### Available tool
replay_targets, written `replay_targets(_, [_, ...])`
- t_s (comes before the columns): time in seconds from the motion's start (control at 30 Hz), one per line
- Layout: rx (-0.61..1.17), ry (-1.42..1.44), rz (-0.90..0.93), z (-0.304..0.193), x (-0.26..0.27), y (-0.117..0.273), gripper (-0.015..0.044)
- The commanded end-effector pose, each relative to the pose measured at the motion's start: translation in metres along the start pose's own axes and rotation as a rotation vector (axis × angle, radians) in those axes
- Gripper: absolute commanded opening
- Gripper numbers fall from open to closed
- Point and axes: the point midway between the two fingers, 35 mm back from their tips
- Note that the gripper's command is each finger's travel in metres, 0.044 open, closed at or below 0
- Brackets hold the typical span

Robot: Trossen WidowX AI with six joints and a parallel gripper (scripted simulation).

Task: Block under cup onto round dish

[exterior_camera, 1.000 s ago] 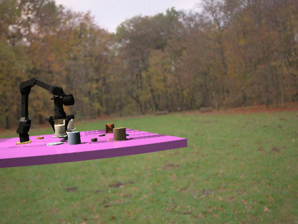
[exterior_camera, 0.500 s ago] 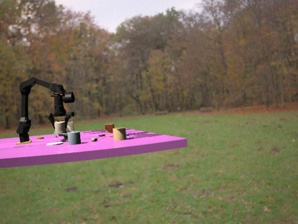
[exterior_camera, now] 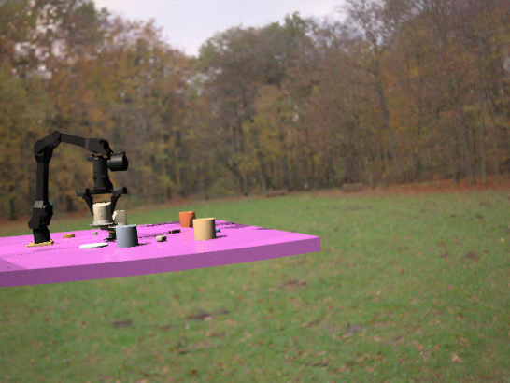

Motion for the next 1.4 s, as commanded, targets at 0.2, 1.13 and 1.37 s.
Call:
replay_targets(0.2, [0.023, -0.007, -0.026, -0.005, -0.003, 0.019, 0.0])
replay_targets(1.13, [0.023, -0.007, -0.026, -0.003, 0.001, 0.055, 0.0])
replay_targets(1.37, [0.023, -0.007, -0.026, -0.002, 0.003, 0.064, 0.0])
Point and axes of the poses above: the point midway between the two fingers, 35 mm back from their tips, its own y axis back along the fingers, its own x axis across the jaws, z = x × y, and after that the axes turned 11 degrees about y, right-handed
